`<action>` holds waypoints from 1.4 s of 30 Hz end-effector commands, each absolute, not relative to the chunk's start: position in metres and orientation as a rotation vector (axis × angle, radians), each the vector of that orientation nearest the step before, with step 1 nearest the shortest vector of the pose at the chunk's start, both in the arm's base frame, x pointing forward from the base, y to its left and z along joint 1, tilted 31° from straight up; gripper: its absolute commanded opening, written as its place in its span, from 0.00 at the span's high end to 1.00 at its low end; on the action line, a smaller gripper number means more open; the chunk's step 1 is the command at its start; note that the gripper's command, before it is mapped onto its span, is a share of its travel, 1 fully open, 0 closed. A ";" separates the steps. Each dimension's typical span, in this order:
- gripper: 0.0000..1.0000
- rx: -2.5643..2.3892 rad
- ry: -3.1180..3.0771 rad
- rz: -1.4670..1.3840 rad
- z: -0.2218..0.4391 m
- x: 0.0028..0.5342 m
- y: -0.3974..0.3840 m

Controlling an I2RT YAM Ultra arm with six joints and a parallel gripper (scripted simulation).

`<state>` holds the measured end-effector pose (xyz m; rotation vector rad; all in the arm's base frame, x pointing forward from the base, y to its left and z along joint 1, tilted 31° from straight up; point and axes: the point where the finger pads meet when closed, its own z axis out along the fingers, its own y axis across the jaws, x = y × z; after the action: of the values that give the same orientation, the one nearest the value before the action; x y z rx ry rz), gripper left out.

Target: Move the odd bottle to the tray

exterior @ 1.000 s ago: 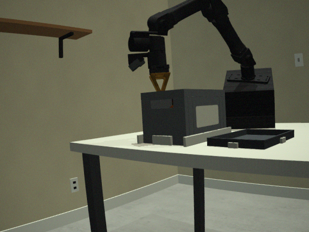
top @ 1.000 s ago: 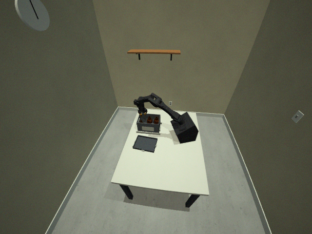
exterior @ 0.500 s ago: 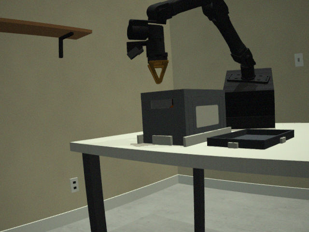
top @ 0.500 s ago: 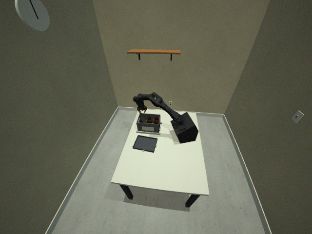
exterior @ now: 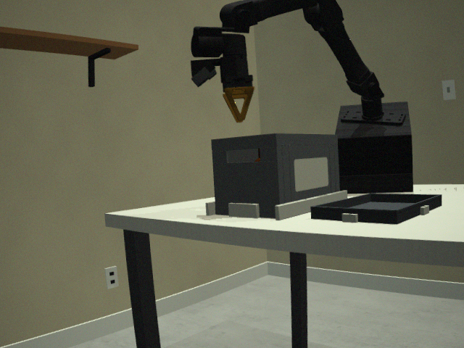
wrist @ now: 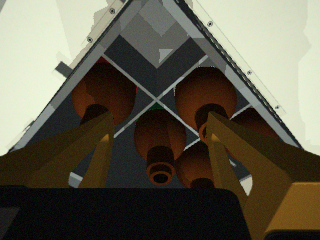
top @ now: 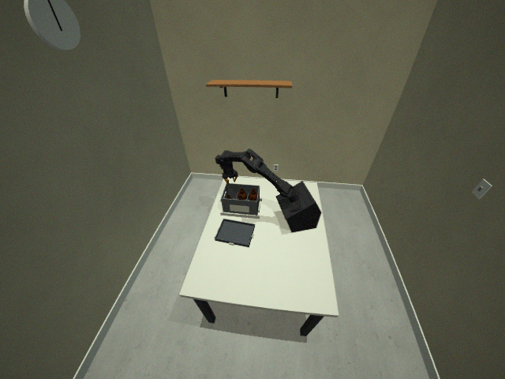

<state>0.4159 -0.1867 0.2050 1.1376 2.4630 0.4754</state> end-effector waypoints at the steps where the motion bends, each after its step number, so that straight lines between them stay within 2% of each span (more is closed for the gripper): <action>1: 0.39 1.109 2.403 0.453 0.236 0.411 -0.194; 8: 0.39 1.109 2.403 0.453 0.236 0.411 -0.194; 9: 1.00 1.114 2.401 0.453 0.236 0.411 -0.194; 42: 1.00 1.113 2.401 0.453 0.236 0.411 -0.194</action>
<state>0.4151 -0.1861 0.2047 1.1390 2.4668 0.4767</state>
